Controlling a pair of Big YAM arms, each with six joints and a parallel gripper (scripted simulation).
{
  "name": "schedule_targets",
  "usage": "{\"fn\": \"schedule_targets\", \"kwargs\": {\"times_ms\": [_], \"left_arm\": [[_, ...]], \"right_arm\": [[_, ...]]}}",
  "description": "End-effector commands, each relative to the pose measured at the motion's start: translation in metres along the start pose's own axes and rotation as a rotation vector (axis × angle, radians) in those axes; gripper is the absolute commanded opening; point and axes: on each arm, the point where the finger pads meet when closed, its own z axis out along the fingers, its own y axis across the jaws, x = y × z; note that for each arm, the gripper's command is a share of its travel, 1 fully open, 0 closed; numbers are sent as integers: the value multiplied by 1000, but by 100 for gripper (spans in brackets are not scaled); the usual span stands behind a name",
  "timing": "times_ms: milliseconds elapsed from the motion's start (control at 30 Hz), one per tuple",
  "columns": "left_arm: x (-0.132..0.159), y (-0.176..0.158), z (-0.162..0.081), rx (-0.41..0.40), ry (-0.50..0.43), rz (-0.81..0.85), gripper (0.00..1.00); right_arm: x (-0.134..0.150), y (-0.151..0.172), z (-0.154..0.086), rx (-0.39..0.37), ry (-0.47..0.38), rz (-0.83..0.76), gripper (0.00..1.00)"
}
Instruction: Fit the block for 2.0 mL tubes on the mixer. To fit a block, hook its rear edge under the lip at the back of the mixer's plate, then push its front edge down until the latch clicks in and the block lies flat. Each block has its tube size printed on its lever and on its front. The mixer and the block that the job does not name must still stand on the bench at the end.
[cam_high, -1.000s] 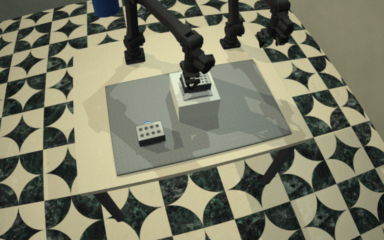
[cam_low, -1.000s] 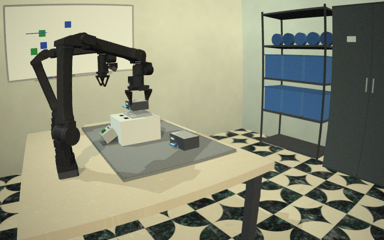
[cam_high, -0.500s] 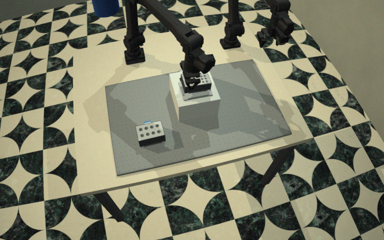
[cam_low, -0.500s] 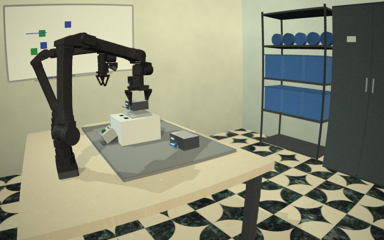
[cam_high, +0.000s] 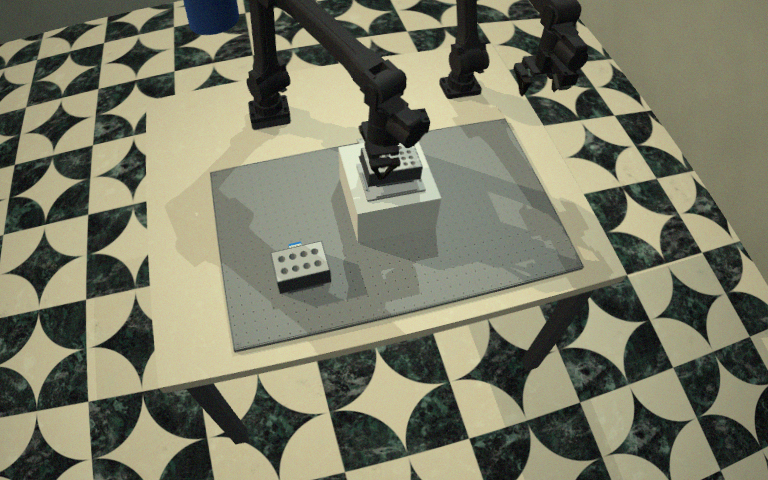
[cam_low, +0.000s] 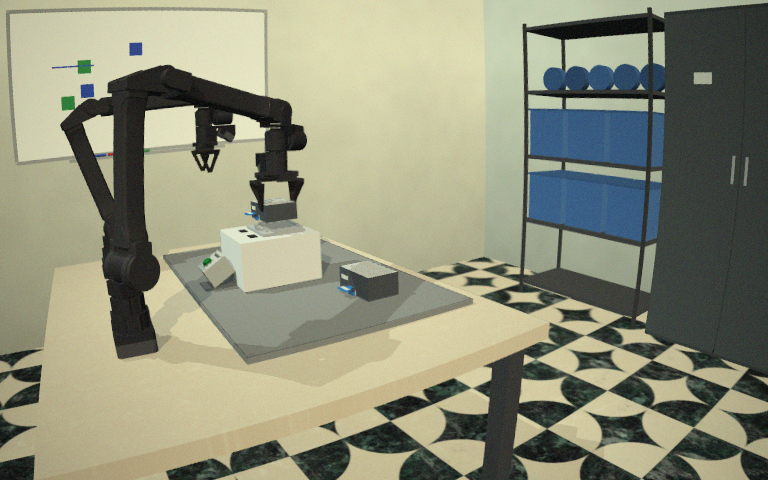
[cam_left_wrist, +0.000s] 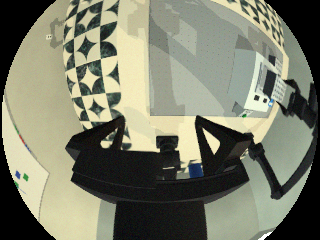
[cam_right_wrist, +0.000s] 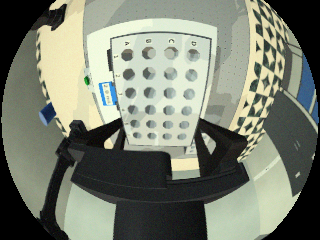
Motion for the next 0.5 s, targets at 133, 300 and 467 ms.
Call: {"fn": "schedule_targets", "kwargs": {"times_ms": [133, 300, 467], "left_arm": [[1, -2, 4, -1, 4, 3, 100], [-4, -2, -4, -3, -16, 3, 100], [-8, -1, -12, -6, -35, 4, 100]], "right_arm": [[-3, -12, -66, 120, -69, 3, 0], [-6, -16, -61, 112, -65, 3, 0], [-8, -20, -53, 100, -59, 3, 0]]}}
